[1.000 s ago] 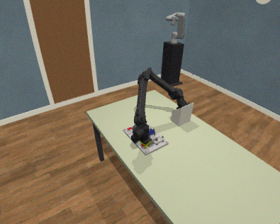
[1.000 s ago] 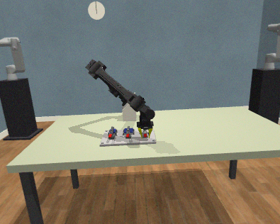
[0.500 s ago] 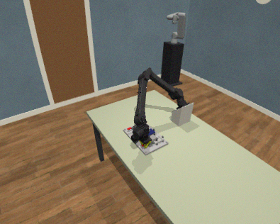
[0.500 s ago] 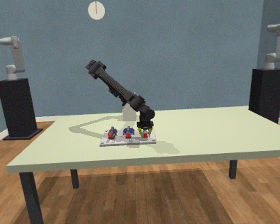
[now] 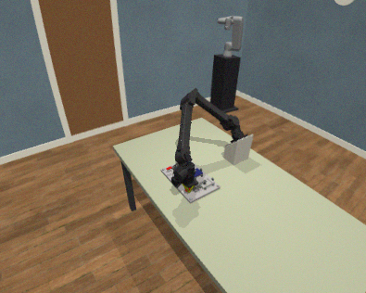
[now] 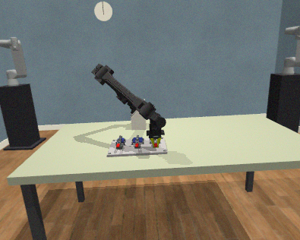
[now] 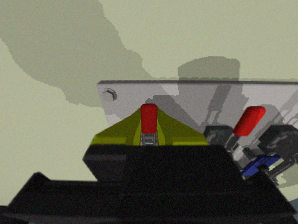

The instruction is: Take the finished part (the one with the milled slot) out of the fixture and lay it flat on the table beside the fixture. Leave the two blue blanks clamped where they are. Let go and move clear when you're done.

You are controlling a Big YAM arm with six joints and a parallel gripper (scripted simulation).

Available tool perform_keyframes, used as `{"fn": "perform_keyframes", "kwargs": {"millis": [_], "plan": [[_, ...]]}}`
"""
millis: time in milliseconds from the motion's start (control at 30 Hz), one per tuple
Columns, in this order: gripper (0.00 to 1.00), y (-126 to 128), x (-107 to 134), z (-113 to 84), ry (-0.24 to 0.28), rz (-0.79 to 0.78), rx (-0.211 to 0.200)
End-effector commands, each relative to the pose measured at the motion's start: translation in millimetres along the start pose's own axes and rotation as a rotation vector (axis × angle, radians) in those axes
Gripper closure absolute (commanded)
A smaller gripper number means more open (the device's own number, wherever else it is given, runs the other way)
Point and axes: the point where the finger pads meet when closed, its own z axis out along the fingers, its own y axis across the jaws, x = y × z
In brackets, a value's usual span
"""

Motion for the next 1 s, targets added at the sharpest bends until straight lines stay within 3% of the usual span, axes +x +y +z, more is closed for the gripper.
{"fn": "perform_keyframes", "kwargs": {"millis": [0,967], "plan": [[1.00,1.5,-19.0,-21.0,-0.047,0.023,-0.013],[1.00,2.0,-14.0,-14.8,-0.030,0.019,-0.007]]}}
